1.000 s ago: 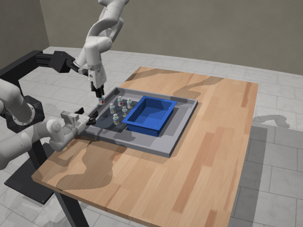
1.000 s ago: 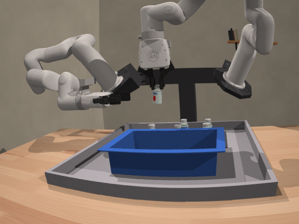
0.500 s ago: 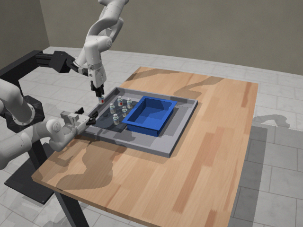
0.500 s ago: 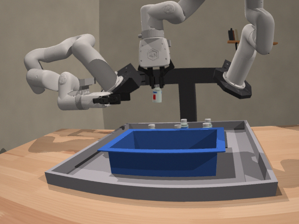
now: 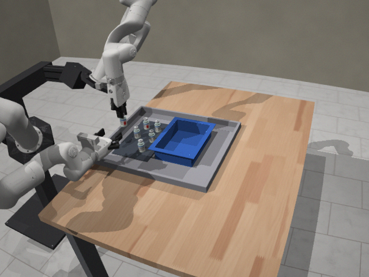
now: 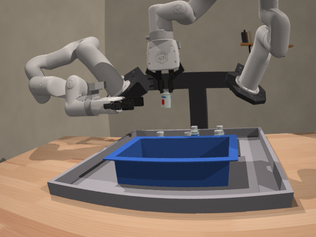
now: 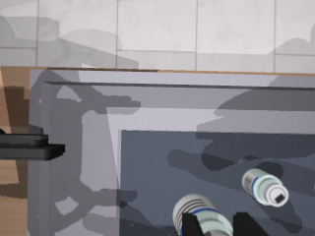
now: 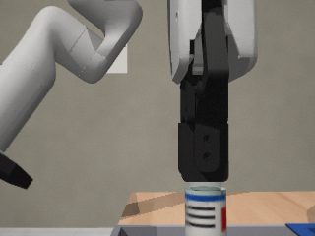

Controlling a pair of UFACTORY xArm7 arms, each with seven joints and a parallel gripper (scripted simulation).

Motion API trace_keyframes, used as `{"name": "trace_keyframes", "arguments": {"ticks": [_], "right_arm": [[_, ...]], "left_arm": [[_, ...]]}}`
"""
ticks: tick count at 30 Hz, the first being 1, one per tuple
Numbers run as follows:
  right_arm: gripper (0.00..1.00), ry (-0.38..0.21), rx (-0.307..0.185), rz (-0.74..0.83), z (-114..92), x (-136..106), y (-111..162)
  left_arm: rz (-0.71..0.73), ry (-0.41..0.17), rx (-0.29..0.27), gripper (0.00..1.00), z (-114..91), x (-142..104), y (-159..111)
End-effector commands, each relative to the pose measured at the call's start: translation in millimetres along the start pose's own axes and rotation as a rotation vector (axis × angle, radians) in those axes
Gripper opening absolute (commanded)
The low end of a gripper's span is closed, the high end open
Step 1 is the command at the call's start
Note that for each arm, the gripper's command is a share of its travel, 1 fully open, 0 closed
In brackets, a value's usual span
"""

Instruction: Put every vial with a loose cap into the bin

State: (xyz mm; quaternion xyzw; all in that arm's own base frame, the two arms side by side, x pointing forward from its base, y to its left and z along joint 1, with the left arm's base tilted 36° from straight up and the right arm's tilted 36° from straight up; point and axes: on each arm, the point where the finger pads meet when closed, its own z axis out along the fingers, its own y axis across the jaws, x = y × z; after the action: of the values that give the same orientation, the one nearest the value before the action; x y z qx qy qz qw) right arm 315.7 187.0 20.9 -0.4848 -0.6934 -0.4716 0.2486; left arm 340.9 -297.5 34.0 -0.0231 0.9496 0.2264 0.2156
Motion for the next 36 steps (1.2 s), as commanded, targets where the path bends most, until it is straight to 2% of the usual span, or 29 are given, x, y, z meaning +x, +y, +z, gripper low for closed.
{"name": "trace_keyframes", "arguments": {"ticks": [1, 5, 6, 20, 22, 23, 36], "right_arm": [[1.00, 0.002, 0.000, -0.003, 13.5, 0.7, 0.2], [1.00, 0.002, 0.000, -0.003, 18.8, 0.6, 0.2], [1.00, 0.002, 0.002, -0.002, 10.7, 1.4, -0.4], [1.00, 0.002, 0.002, -0.002, 48.1, 0.6, -0.2], [1.00, 0.002, 0.002, -0.002, 48.1, 0.6, -0.2], [1.00, 0.003, 0.003, -0.002, 40.3, 1.2, -0.8], [1.00, 0.003, 0.001, -0.002, 75.0, 0.0, -0.3]], "left_arm": [[0.001, -0.002, 0.005, 0.23, -2.8, -0.6, -1.7], [0.001, -0.002, 0.005, 0.23, -3.1, -0.7, -1.6], [0.000, -0.002, 0.005, 0.23, -2.6, -0.5, -1.7], [0.000, -0.002, 0.005, 0.23, -3.0, -0.4, -1.4], [0.000, -0.002, 0.005, 0.23, -3.0, -0.4, -1.4], [0.000, -0.002, 0.005, 0.23, -2.9, -0.4, -1.5], [0.000, -0.002, 0.005, 0.23, -3.3, -0.3, -1.2]]}}
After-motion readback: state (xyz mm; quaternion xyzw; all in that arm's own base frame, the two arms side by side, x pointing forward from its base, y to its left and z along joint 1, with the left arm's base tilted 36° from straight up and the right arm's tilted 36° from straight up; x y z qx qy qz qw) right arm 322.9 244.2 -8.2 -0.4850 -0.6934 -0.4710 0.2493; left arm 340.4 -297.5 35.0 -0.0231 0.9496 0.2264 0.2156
